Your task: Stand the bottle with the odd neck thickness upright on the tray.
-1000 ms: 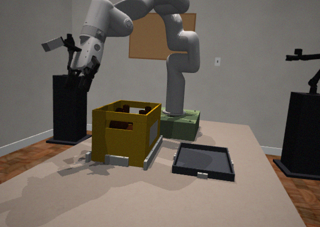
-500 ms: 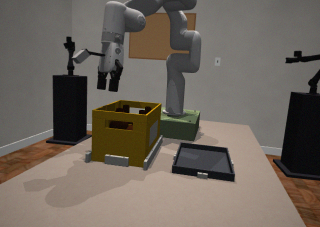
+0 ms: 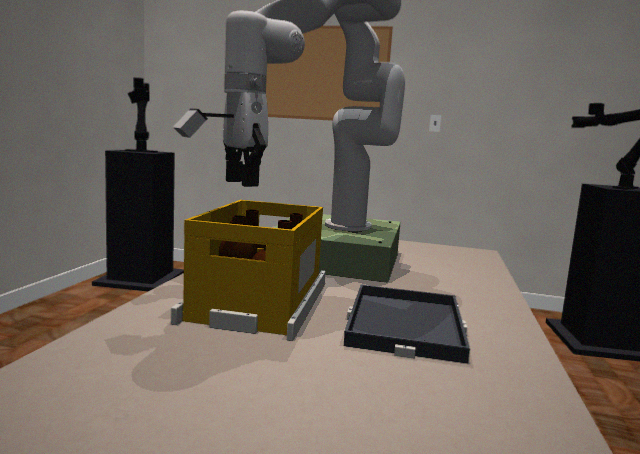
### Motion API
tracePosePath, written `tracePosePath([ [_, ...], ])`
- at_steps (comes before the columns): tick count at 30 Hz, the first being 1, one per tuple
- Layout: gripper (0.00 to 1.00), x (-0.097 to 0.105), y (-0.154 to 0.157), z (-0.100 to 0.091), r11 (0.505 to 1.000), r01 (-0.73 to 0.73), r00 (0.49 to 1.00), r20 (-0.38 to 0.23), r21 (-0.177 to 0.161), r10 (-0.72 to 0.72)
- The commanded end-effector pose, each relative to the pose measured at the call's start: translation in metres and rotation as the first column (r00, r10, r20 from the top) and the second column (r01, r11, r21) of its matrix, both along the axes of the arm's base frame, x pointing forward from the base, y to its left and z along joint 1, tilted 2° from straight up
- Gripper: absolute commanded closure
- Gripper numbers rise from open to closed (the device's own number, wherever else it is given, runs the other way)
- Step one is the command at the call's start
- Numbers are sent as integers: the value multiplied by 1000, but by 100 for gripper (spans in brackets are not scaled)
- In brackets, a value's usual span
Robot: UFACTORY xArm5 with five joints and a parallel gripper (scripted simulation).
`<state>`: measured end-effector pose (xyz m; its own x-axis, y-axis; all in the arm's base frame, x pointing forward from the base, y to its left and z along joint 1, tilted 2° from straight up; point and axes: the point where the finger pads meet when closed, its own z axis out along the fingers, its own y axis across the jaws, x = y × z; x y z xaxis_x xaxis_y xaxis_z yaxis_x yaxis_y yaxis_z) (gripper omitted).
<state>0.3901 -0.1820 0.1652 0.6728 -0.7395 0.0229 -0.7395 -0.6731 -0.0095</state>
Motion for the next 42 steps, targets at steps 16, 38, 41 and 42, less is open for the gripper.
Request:
tracePosePath([
  [16, 100, 0, 0, 1, 1000, 0, 1000, 3, -1, 0],
  [38, 100, -1, -3, 1, 1000, 0, 1000, 3, -2, 0],
  [41, 100, -1, -3, 1, 1000, 0, 1000, 3, -2, 0],
  [42, 35, -1, -3, 1, 1000, 0, 1000, 3, -2, 0],
])
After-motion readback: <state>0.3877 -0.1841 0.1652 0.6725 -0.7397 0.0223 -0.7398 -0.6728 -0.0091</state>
